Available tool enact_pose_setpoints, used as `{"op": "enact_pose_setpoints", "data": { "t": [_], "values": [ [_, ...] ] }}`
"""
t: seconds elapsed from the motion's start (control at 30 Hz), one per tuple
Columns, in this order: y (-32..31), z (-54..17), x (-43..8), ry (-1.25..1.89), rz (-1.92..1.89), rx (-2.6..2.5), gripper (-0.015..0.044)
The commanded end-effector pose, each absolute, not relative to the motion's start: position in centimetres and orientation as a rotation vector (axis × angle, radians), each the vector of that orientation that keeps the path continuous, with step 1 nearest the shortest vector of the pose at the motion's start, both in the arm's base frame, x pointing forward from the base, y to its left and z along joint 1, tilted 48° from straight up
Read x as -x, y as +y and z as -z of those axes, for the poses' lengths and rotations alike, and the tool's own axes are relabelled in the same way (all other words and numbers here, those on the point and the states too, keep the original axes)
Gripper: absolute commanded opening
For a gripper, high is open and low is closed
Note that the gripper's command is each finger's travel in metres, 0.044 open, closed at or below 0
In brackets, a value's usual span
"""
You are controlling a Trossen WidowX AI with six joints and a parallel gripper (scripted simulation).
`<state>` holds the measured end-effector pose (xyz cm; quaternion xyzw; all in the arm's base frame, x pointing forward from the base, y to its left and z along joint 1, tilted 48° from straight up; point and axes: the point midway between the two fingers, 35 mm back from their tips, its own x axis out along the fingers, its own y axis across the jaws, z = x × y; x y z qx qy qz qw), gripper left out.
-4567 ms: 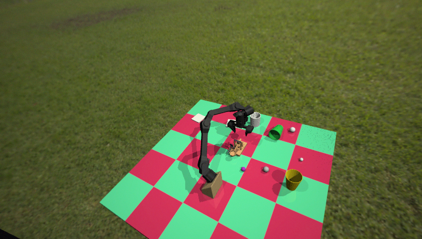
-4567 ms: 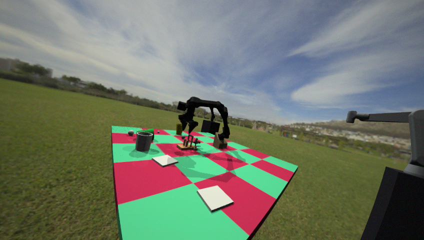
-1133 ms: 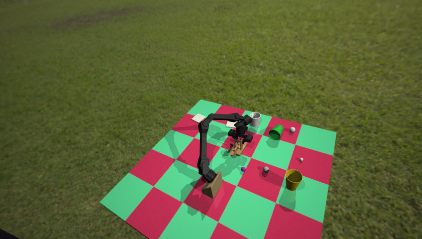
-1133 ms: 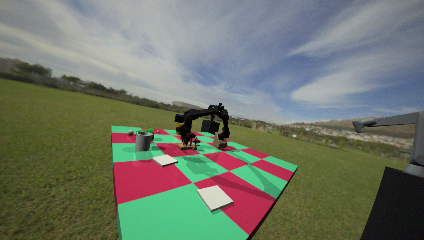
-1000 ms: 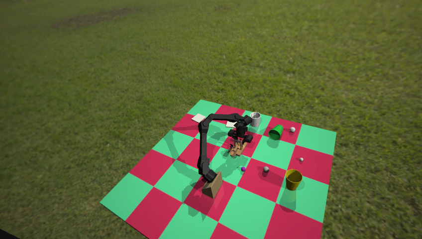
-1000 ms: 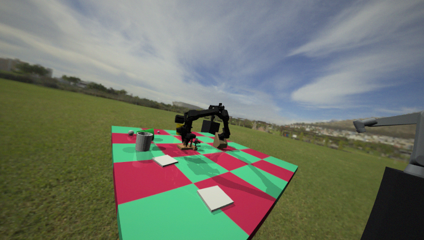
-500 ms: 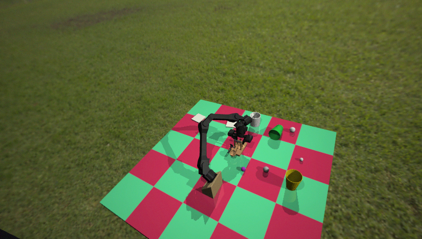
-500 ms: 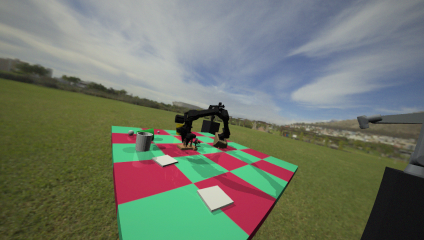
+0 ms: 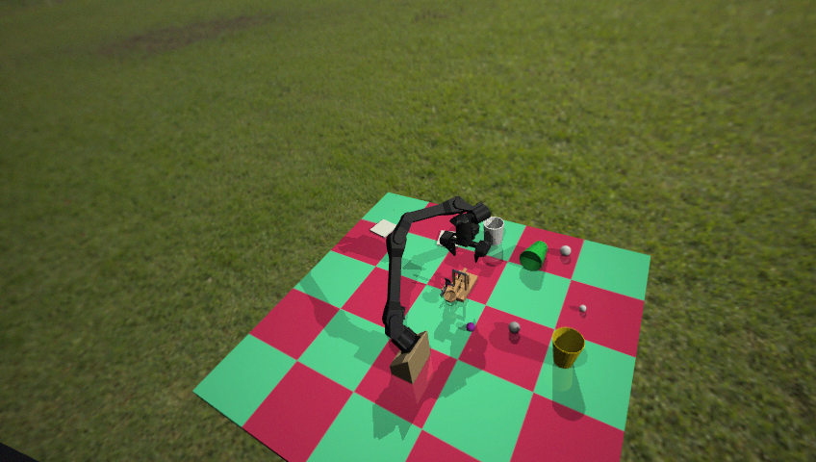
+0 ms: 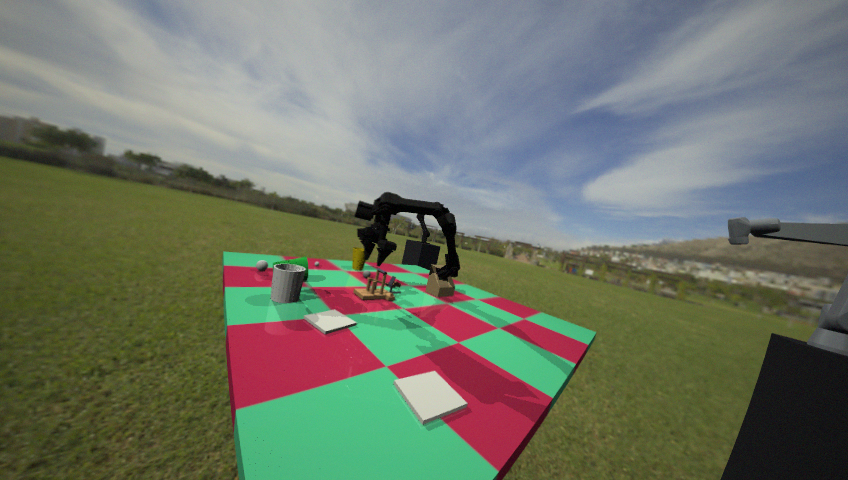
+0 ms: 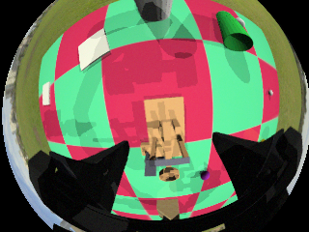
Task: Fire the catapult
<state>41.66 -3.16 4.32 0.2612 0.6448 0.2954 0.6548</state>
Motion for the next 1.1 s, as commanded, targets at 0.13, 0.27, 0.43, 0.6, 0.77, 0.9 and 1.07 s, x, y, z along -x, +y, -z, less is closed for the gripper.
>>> {"op": "enact_pose_setpoints", "data": {
  "t": [0.13, 0.27, 0.43, 0.6, 0.77, 0.9, 1.07],
  "values": [
    [-5.0, -6.1, -41.5, 1.489, -0.617, -0.655, 0.044],
    [-6.4, -7.4, -41.2, 1.494, -0.579, -0.693, 0.044],
    [-7.0, -3.0, -39.0, 1.49, -0.617, -0.647, 0.0309],
    [-8.6, 1.8, -34.6, 1.489, -0.63, -0.62, 0.03],
    [-8.9, 5.7, -29.5, 1.501, -0.646, -0.6, 0.03],
    [-8.3, 8.0, -25.1, 1.502, -0.667, -0.587, 0.03],
    [-7.2, 9.2, -21.5, 1.483, -0.694, -0.576, 0.03]
  ]
}}
